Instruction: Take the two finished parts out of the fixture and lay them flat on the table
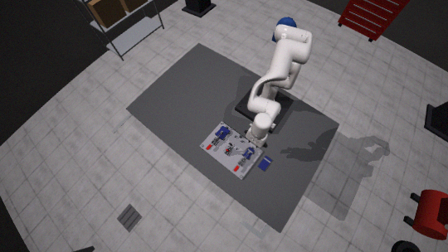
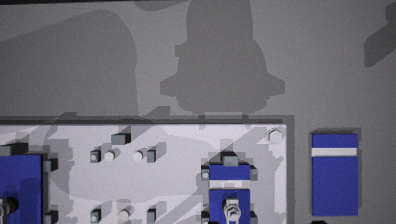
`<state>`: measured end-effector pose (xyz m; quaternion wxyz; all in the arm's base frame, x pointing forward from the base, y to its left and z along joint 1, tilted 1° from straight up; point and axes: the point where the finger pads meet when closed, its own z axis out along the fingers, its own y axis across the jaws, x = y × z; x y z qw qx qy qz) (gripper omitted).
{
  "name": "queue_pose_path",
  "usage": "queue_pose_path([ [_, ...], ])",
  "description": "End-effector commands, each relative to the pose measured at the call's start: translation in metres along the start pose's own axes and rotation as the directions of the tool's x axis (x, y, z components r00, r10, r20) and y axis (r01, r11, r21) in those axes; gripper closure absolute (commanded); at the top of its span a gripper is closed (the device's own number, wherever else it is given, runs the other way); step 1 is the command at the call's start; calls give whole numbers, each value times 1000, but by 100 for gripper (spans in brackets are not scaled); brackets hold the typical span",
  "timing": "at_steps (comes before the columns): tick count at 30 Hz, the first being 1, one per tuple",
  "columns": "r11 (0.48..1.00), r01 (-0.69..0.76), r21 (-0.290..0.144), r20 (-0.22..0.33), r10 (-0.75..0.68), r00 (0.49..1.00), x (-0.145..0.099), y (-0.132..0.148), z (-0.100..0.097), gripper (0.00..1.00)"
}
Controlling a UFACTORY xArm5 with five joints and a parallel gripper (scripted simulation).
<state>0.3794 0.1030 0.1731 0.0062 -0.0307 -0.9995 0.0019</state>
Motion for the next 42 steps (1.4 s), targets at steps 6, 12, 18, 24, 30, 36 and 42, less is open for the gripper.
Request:
queue_pose_path([
  [6, 1000, 0, -1, 4, 0, 1000, -1, 0, 1, 52],
  [12, 1000, 0, -1, 4, 0, 1000, -1, 0, 11, 52],
  [18, 1000, 0, -1, 4, 0, 1000, -1, 0, 38, 52],
  [24, 1000, 0, -1, 4, 0, 1000, -1, 0, 56, 52],
  [30, 1000, 0, -1, 4, 0, 1000, -1, 0, 59, 52],
  [36, 1000, 0, -1, 4, 0, 1000, -7, 0, 59, 52],
  [42, 1000, 0, -2, 4, 0, 1000, -29, 0, 58, 52],
])
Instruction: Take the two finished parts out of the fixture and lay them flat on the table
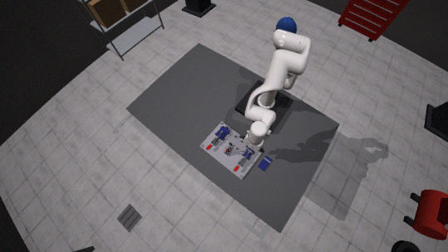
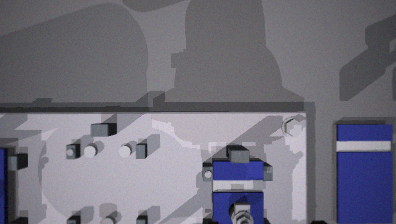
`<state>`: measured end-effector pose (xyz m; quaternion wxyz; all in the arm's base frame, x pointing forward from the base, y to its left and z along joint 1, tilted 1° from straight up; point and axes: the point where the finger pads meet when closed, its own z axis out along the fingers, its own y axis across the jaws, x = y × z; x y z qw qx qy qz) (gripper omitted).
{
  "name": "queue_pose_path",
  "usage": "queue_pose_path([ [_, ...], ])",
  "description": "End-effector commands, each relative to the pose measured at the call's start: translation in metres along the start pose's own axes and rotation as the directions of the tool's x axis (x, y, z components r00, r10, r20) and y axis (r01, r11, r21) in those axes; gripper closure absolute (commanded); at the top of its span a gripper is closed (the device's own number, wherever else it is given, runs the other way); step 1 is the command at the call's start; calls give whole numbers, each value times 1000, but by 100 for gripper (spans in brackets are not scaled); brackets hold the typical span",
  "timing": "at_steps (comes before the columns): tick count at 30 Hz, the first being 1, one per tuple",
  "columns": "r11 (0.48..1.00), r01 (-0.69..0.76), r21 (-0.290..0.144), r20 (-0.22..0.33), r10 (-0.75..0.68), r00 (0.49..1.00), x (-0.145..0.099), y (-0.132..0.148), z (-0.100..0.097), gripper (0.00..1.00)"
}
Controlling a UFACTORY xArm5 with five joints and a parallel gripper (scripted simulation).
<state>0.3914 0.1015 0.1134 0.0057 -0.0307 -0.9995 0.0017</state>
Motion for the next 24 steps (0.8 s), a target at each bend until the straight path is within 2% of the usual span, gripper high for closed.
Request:
queue_pose_path([
  [1, 1000, 0, -1, 3, 0, 1000, -16, 0, -1, 52],
  [15, 1000, 0, -2, 3, 0, 1000, -113, 0, -2, 52],
  [24, 1000, 0, -2, 3, 0, 1000, -133, 0, -2, 52],
])
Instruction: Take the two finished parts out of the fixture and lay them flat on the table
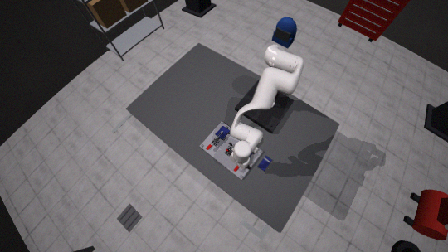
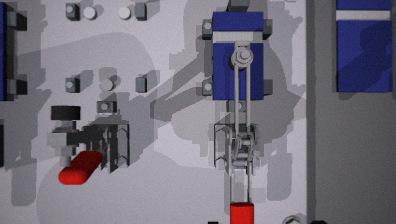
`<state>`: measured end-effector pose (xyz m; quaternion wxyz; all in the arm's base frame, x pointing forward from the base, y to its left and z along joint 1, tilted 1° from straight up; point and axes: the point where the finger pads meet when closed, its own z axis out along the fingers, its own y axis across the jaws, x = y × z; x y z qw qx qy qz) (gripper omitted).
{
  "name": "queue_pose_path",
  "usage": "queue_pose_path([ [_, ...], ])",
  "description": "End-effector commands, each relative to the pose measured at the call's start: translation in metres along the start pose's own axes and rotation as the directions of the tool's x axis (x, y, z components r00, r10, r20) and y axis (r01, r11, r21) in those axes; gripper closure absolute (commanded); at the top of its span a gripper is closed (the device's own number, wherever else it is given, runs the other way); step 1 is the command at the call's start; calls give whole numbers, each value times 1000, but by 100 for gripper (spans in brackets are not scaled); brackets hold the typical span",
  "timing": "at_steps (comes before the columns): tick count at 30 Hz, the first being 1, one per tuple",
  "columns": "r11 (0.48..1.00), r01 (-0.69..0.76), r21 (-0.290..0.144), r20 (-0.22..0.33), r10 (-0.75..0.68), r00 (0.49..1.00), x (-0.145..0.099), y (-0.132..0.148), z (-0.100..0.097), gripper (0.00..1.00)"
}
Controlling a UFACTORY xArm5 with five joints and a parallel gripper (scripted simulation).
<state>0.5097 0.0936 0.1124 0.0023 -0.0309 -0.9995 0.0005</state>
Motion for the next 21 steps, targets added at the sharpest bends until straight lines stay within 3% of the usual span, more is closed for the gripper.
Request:
queue_pose_path([
  [1, 1000, 0, 1, -3, 0, 1000, -16, 1, -1, 52],
  [12, 1000, 0, 1, -3, 0, 1000, -16, 1, 1, 52],
  [21, 1000, 0, 1, -3, 0, 1000, -16, 1, 22, 52],
])
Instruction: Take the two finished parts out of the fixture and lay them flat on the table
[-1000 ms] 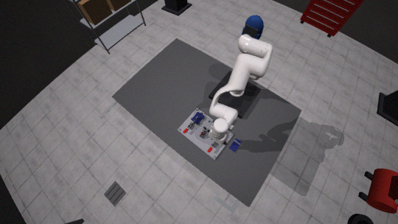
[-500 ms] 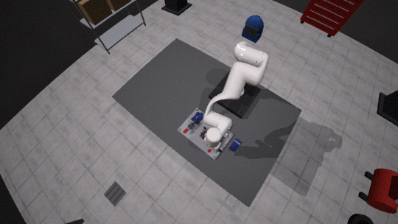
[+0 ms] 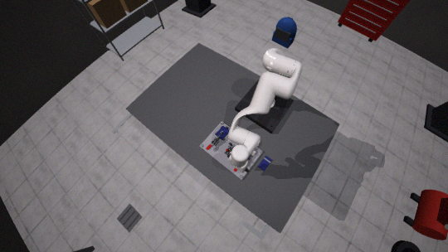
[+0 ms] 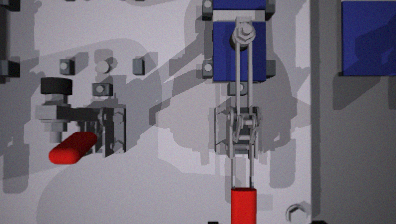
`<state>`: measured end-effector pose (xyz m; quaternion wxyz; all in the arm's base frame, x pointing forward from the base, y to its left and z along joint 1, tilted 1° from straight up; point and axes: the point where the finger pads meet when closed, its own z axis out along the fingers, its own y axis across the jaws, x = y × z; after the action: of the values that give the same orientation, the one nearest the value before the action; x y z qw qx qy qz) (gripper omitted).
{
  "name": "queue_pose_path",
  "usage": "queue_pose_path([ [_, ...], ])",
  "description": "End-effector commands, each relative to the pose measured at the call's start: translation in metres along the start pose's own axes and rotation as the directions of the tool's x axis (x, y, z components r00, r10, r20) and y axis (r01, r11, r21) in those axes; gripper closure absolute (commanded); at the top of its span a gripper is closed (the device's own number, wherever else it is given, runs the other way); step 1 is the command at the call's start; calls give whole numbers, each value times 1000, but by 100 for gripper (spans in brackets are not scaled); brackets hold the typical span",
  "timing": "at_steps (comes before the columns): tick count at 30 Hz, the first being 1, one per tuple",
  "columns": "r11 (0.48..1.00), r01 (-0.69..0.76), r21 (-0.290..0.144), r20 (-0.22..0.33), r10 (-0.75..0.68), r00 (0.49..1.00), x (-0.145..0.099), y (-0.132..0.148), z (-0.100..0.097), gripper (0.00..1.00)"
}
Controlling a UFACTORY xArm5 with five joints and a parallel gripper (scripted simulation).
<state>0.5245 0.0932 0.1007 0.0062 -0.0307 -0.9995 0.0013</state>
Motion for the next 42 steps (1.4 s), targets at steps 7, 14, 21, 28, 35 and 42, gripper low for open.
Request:
queue_pose_path([
  [7, 1000, 0, -1, 4, 0, 1000, -2, 0, 27, 52],
  [14, 1000, 0, -1, 4, 0, 1000, -2, 0, 48, 52],
  [21, 1000, 0, -1, 4, 0, 1000, -2, 0, 55, 52],
  [28, 1000, 0, -1, 4, 0, 1000, -2, 0, 55, 52],
  [35, 1000, 0, -1, 4, 0, 1000, -2, 0, 55, 52],
  [42, 1000, 0, -1, 4, 0, 1000, -2, 0, 55, 52],
])
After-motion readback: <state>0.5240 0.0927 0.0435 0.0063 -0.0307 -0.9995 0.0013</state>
